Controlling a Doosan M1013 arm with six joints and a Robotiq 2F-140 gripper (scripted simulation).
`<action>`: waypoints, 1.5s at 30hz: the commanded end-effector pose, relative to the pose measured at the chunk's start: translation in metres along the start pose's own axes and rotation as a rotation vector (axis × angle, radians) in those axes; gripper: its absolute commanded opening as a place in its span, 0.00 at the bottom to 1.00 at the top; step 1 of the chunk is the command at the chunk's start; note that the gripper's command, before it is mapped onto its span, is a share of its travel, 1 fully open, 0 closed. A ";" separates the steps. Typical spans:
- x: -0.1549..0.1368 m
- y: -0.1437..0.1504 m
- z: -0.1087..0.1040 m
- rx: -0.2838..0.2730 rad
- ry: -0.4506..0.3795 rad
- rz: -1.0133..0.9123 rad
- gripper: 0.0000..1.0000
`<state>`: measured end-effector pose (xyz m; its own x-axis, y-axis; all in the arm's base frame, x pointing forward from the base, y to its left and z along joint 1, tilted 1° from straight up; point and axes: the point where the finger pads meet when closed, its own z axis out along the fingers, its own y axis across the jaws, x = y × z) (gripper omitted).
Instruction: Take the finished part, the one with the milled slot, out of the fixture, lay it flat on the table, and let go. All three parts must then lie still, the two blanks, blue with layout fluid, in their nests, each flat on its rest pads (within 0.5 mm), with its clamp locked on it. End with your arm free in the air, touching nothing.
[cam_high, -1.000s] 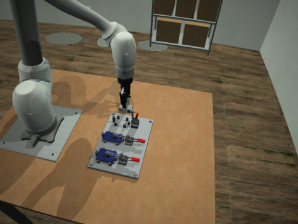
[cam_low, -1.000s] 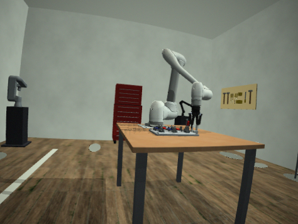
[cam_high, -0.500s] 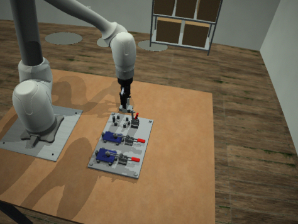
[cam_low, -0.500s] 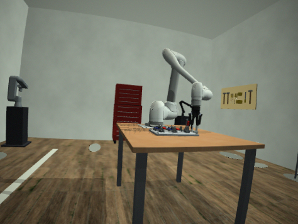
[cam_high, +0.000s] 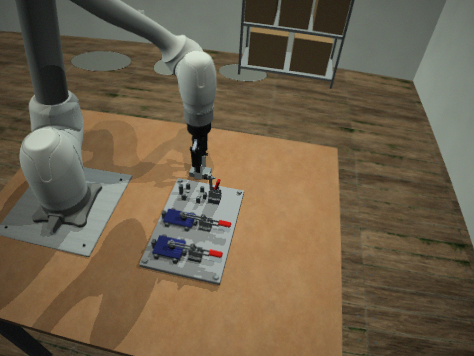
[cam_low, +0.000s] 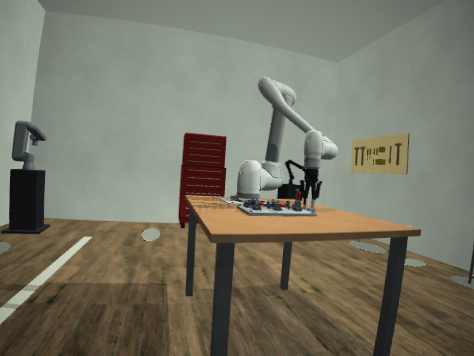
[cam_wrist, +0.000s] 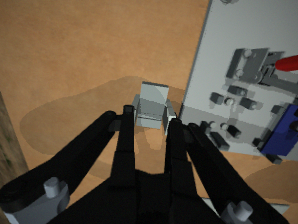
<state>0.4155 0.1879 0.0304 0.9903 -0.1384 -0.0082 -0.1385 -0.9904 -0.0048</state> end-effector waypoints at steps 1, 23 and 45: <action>0.000 0.000 0.000 0.000 0.000 0.000 0.00; 0.000 0.000 0.000 0.000 0.000 0.000 0.40; 0.000 0.000 0.000 0.000 0.000 0.000 0.40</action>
<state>0.4155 0.1879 0.0304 0.9903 -0.1384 -0.0082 -0.1385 -0.9904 -0.0048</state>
